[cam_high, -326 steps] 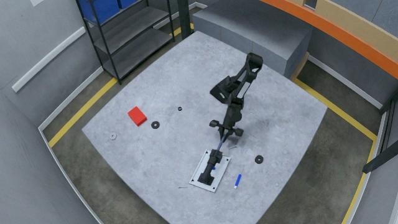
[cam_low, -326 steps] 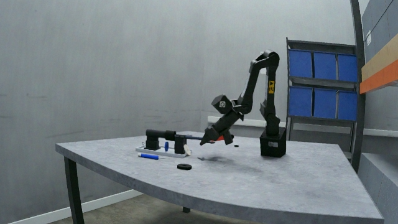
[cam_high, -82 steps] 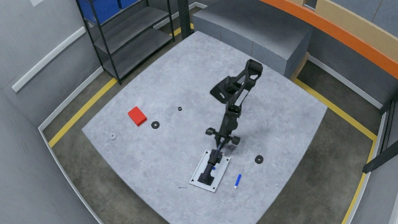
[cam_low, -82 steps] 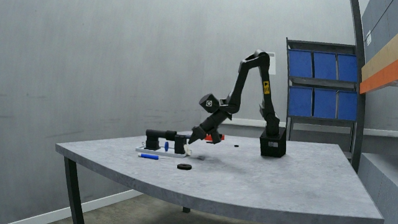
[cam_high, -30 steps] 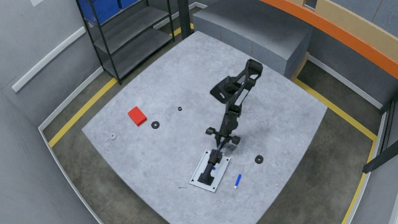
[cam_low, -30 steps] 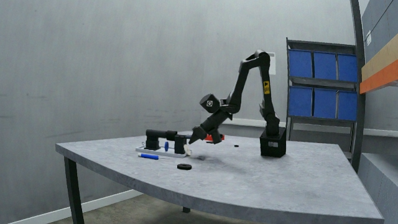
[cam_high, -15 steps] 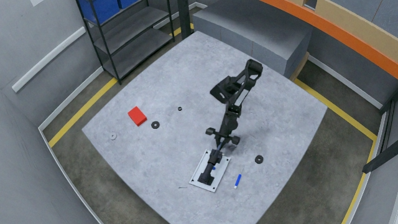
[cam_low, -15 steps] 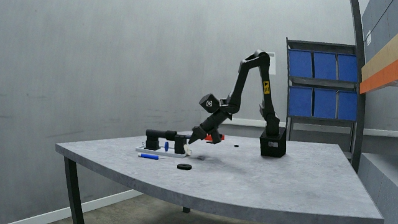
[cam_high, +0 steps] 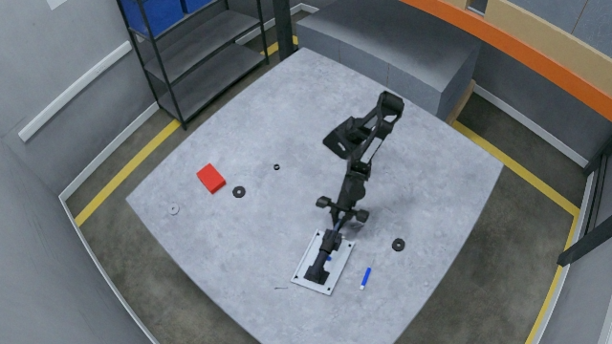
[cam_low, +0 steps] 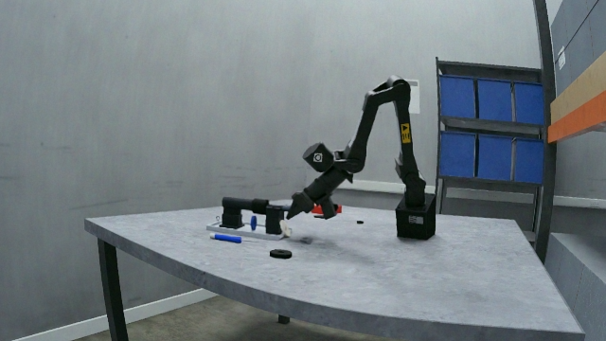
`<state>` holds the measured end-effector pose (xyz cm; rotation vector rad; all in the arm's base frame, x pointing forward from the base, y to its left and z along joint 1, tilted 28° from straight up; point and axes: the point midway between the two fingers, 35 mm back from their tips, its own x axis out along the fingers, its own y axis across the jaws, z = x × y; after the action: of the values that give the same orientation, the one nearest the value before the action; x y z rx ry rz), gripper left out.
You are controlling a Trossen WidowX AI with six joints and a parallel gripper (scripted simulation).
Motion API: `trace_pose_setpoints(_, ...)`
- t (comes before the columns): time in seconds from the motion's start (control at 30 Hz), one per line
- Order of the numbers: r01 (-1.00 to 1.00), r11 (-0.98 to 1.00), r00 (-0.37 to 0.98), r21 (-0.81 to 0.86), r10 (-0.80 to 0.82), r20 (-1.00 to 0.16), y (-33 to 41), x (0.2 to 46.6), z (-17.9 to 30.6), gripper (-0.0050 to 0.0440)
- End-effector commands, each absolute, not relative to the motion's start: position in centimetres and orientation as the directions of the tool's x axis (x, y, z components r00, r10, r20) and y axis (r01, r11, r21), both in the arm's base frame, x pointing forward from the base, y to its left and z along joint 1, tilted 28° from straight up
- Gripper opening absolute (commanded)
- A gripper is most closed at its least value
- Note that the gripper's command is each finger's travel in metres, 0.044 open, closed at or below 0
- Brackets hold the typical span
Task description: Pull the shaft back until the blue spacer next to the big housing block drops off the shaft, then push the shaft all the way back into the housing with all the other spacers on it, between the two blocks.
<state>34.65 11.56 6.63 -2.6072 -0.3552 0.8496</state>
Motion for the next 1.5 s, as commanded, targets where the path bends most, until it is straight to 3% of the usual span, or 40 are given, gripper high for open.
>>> trace_pose_setpoints(0.0, 0.128, -0.895, 0.808, -0.427, 0.344, -0.479, 11.42, 35.6, 7.96, -0.005)
trace_pose_setpoints(1.47, 0.128, -0.895, 0.808, -0.426, 0.344, -0.479, 11.44, 36.04, 8.03, -0.005)
